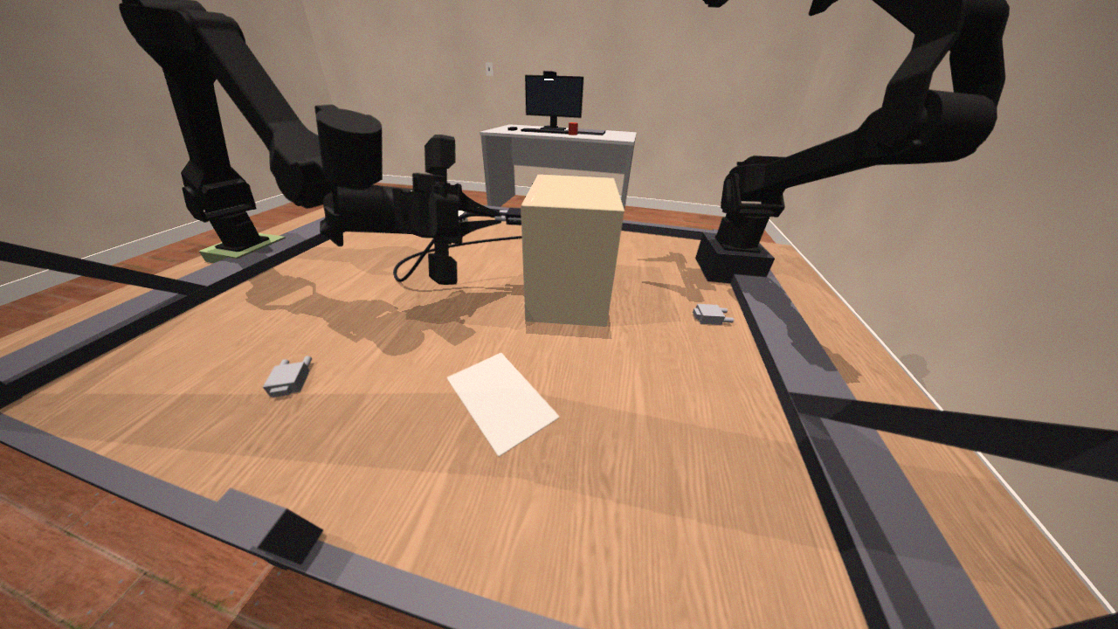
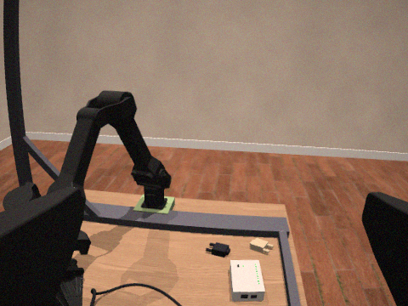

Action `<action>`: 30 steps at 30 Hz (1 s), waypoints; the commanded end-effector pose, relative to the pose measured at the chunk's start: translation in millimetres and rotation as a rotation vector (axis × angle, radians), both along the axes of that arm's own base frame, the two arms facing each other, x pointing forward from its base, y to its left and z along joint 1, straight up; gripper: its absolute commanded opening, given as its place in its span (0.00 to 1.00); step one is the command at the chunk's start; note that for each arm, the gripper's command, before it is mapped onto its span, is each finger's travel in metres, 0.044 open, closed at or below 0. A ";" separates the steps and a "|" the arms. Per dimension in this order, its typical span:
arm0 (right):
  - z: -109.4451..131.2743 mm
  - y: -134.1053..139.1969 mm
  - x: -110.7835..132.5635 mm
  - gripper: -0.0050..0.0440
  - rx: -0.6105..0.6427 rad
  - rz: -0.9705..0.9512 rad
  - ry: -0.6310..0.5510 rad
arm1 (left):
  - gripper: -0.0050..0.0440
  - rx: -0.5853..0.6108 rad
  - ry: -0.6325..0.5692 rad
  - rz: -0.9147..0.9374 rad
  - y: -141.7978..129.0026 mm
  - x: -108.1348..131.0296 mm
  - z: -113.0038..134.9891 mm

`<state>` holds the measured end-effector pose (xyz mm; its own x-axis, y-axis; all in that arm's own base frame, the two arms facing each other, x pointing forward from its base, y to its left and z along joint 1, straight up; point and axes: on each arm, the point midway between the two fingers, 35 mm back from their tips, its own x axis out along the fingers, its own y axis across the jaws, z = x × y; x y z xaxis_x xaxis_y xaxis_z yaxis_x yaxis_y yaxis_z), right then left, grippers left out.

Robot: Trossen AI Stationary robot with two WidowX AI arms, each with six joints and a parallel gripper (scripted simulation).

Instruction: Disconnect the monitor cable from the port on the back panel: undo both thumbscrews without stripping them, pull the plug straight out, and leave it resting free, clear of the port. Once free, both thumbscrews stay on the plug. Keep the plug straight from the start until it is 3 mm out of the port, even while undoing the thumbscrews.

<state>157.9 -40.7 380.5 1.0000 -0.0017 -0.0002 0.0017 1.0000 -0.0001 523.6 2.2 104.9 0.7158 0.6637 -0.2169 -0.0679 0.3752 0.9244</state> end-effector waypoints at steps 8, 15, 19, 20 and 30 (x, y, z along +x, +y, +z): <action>2.7 1.2 -0.3 1.00 -0.005 0.002 -0.001 | 0.10 -0.103 -0.041 0.001 0.8 0.6 14.2; 2.7 1.2 -0.3 1.00 -0.005 0.002 -0.001 | 0.10 -0.172 -0.053 0.000 1.5 0.6 15.5; 2.7 1.2 -0.3 1.00 -0.005 0.002 -0.001 | 0.10 -0.218 -0.061 -0.001 1.9 0.1 16.3; 2.7 1.2 -0.3 1.00 -0.005 0.002 -0.001 | 0.10 -0.235 -0.064 -0.001 2.1 -0.1 16.6; 2.7 1.2 -0.3 1.00 -0.005 0.002 -0.001 | 0.10 -0.309 -0.077 -0.002 2.9 -0.7 17.9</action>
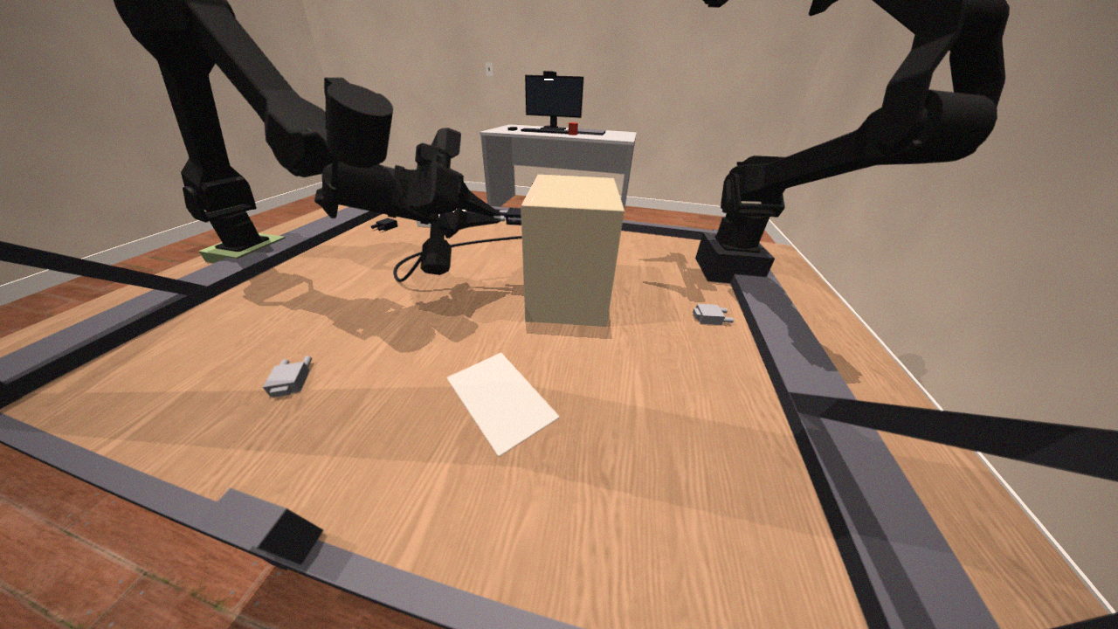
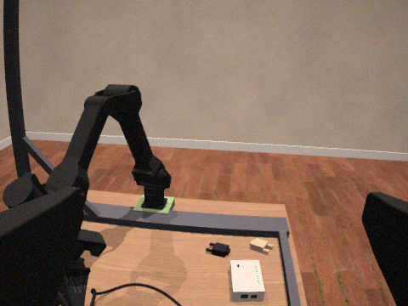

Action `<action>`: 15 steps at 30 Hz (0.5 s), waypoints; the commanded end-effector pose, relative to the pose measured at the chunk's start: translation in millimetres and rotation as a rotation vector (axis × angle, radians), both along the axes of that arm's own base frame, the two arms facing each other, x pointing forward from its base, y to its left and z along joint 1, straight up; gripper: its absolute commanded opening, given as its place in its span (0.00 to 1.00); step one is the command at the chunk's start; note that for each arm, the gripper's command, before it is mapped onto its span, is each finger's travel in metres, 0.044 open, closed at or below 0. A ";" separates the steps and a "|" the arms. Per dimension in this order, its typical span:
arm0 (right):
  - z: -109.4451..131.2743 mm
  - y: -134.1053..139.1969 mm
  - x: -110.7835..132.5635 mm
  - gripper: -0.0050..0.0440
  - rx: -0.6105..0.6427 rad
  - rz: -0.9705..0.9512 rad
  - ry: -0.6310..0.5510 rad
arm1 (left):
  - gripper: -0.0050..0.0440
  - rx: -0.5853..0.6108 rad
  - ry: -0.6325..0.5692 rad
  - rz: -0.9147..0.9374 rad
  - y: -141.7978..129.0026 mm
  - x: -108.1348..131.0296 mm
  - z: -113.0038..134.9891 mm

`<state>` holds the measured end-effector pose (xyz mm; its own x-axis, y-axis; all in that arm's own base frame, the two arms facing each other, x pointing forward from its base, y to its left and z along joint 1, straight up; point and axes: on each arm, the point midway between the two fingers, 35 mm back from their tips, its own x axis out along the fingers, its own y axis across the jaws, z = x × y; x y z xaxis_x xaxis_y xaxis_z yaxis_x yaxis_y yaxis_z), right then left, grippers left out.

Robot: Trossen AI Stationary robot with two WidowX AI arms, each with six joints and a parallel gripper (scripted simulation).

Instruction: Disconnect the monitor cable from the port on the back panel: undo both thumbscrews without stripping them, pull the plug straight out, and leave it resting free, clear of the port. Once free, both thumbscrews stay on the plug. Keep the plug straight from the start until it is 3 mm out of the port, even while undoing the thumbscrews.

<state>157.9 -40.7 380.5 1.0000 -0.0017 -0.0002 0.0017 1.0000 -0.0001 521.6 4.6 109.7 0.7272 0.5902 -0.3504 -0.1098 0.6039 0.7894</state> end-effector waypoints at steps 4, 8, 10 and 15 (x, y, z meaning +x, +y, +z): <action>2.7 1.2 -0.3 1.00 -0.005 0.002 -0.001 | 0.10 -0.065 -0.035 -0.003 0.8 1.1 13.5; 2.7 1.2 -0.3 1.00 -0.005 0.002 -0.001 | 0.10 -0.111 -0.043 -0.003 1.4 0.7 14.3; 2.7 1.2 -0.3 1.00 -0.005 0.002 -0.001 | 0.10 -0.111 -0.043 -0.003 1.4 0.7 14.3; 2.7 1.2 -0.3 1.00 -0.005 0.002 -0.001 | 0.10 -0.111 -0.043 -0.003 1.4 0.7 14.3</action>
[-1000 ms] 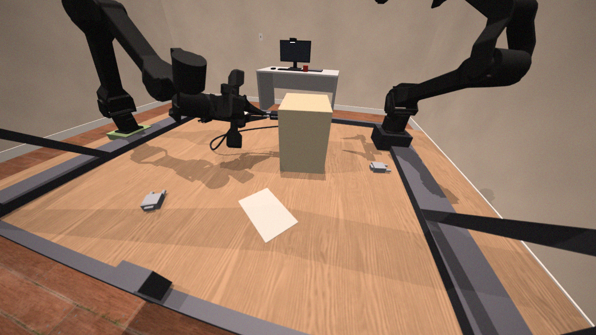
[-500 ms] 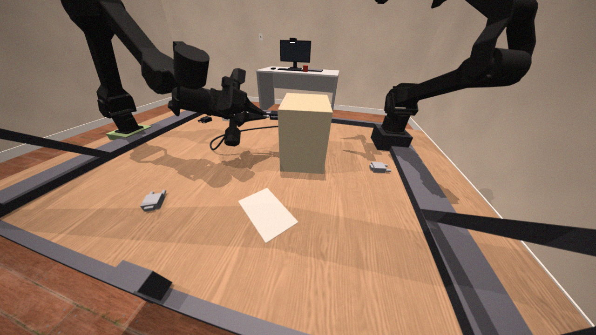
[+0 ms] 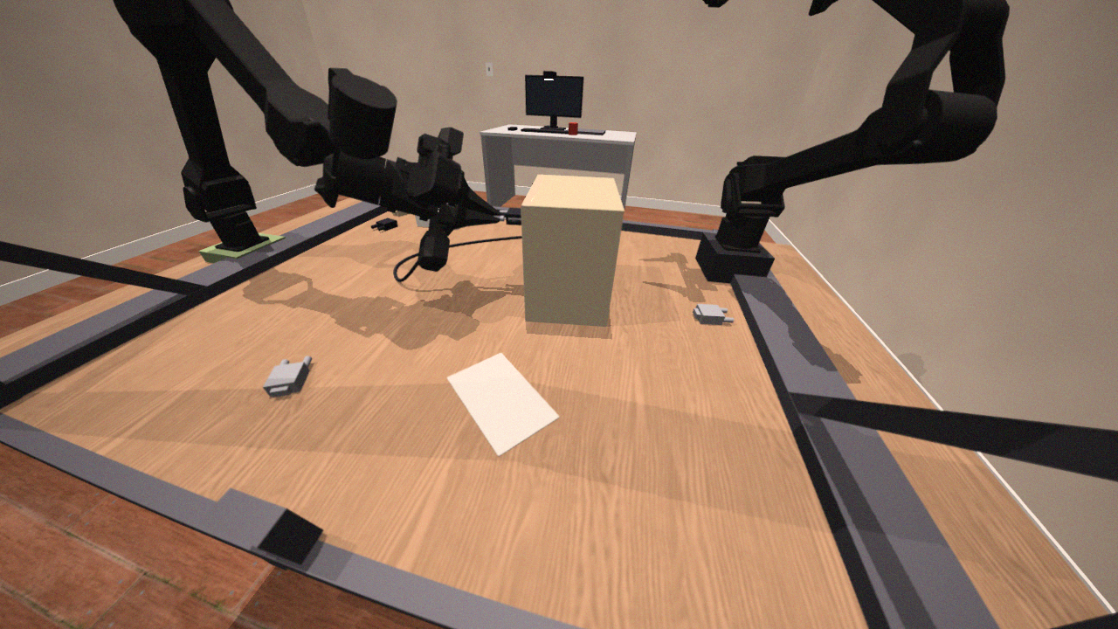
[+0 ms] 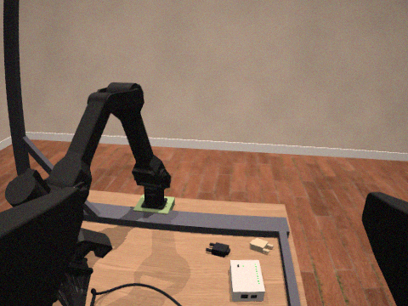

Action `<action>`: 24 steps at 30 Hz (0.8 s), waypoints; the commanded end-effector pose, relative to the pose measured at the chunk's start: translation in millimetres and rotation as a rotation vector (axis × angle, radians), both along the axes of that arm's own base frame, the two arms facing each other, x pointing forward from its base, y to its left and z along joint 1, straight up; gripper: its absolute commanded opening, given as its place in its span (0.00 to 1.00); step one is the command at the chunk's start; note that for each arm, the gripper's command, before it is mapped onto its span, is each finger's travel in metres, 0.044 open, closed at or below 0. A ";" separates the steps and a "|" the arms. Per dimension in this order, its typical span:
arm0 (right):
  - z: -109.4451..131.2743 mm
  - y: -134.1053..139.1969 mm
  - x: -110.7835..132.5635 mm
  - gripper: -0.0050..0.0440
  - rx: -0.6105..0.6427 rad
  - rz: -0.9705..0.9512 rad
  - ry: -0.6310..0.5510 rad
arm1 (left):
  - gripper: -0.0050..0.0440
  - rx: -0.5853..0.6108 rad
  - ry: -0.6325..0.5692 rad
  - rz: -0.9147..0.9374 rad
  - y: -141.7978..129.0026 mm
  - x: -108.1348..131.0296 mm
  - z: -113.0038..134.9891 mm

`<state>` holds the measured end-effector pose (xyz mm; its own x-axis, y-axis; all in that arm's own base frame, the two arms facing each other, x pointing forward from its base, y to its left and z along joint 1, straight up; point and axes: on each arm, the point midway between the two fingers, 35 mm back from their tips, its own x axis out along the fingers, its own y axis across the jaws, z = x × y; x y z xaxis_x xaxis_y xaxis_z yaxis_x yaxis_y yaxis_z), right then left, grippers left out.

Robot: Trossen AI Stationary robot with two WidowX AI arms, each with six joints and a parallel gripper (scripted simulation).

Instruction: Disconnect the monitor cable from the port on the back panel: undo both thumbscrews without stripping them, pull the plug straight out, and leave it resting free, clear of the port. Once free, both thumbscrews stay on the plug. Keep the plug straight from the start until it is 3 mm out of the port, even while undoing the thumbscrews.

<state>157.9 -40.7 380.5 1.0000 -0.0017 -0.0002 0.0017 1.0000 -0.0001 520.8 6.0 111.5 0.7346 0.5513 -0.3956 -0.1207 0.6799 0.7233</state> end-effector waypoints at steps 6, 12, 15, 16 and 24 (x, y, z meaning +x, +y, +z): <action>2.7 1.2 -0.3 1.00 -0.005 0.002 -0.001 | 0.25 -0.011 -0.027 0.000 0.0 1.5 12.5; 2.7 1.2 -0.3 1.00 -0.005 0.002 -0.001 | 0.54 -0.011 -0.027 0.000 0.0 1.5 12.5; 2.7 1.2 -0.3 1.00 -0.005 0.002 -0.001 | 0.59 -0.011 -0.027 0.000 0.0 1.5 12.5; 2.7 1.2 -0.3 1.00 -0.005 0.002 -0.001 | 0.64 -0.011 -0.027 0.000 0.2 2.3 12.6; 2.7 1.2 -0.3 1.00 -0.005 0.002 -0.001 | 1.00 -0.011 -0.027 0.000 0.3 3.0 12.6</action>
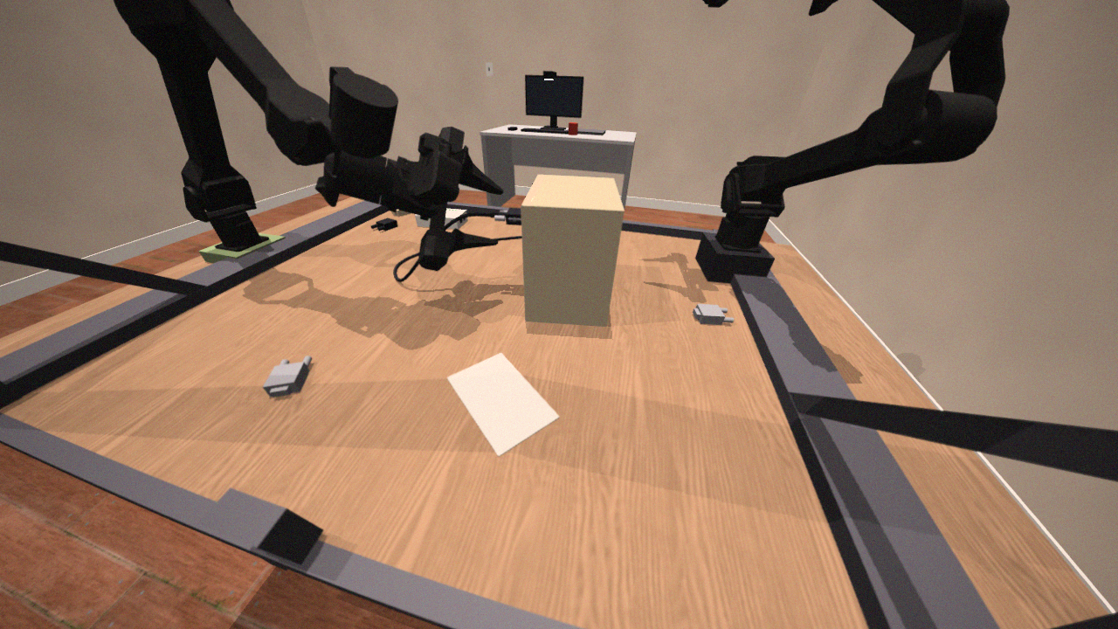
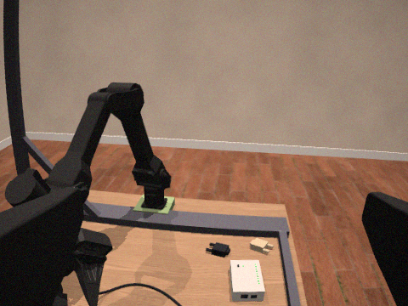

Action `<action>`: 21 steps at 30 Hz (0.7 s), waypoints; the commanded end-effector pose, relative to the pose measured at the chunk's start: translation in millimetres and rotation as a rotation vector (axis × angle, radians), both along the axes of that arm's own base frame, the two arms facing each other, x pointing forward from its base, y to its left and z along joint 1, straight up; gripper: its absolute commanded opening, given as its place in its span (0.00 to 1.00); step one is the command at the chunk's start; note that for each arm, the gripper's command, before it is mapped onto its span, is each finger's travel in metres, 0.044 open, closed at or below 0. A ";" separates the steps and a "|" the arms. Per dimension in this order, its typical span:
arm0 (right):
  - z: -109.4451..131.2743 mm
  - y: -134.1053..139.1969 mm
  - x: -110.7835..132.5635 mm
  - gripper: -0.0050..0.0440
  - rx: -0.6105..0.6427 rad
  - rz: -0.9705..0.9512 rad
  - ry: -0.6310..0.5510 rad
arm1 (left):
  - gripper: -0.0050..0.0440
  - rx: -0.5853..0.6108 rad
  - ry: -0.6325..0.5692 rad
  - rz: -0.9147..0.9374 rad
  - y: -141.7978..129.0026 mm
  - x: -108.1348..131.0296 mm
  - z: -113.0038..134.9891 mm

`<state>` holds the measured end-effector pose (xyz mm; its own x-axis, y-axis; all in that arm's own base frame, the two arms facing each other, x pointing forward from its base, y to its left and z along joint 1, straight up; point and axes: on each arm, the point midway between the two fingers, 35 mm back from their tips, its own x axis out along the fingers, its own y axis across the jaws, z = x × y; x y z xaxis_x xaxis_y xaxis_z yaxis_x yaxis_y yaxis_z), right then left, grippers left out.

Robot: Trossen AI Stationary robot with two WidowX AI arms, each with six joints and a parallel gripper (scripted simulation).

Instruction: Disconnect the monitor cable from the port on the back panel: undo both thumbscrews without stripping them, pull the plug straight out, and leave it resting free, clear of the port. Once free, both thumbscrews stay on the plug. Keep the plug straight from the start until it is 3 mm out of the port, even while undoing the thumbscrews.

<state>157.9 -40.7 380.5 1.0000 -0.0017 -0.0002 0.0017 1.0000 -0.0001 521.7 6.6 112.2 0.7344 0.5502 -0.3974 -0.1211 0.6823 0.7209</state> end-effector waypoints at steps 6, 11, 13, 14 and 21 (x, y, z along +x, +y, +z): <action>2.7 1.2 -0.3 1.00 -0.005 0.002 -0.001 | 1.00 -0.008 -0.027 0.000 -0.3 2.1 11.9; 2.7 1.2 -0.3 1.00 -0.005 0.002 -0.001 | 1.00 0.046 -0.024 -0.010 -0.9 4.3 11.2; 2.7 1.2 -0.3 1.00 -0.005 0.002 -0.001 | 1.00 0.131 -0.019 -0.021 -1.8 6.9 10.1; 2.7 1.2 -0.3 1.00 -0.005 0.002 -0.001 | 1.00 0.182 -0.014 -0.025 -2.3 8.0 9.4; 2.7 1.2 -0.3 1.00 -0.005 0.002 -0.001 | 1.00 0.473 0.050 -0.016 -5.1 6.1 2.3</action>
<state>157.9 -40.7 380.5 1.0000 -0.0017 -0.0002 0.0017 1.0000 -0.0001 529.3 3.5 108.5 0.7382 0.6422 -0.2065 -0.0665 0.3740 0.9251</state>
